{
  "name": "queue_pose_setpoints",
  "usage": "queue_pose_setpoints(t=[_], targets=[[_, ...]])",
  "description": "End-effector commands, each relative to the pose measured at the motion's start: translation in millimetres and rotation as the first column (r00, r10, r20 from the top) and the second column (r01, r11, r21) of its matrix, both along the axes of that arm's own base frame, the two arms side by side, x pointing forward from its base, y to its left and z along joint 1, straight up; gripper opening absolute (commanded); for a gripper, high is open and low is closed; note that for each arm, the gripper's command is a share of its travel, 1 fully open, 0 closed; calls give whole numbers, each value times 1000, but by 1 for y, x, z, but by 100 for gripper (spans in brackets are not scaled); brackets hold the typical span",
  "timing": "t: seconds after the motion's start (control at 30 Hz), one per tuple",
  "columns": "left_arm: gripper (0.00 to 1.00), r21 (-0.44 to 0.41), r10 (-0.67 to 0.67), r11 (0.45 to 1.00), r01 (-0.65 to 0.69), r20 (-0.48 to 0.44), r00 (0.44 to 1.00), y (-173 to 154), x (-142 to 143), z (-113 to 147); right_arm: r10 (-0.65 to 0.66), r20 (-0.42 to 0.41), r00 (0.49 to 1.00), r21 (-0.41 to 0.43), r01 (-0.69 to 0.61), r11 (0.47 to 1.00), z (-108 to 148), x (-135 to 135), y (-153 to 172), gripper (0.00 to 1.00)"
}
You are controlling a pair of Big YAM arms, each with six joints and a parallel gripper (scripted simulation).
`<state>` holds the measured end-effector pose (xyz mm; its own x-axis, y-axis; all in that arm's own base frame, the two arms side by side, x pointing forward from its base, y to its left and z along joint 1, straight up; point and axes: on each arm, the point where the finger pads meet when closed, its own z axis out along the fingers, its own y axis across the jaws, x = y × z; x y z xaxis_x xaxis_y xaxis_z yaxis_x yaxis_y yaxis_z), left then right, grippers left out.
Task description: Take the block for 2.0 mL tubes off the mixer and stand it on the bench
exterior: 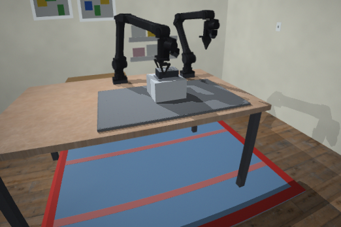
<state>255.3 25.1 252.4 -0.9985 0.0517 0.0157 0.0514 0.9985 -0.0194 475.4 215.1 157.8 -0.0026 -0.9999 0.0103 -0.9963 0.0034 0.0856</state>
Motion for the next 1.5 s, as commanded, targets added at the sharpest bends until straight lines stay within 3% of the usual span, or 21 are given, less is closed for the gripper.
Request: queue_pose_setpoints(t=[0.0, 1.47], targets=[[0, 2, 14, 1000, -14, 37, 999, 2, 3, 12, 27, -18, 999, -4, -27, 1000, -2, -4, -2, 0], [0, 2, 15, 1000, -15, 31, 999, 2, 2, 11, 23, -27, 999, -8, -23, 1000, -7, -6, -5, 0]])
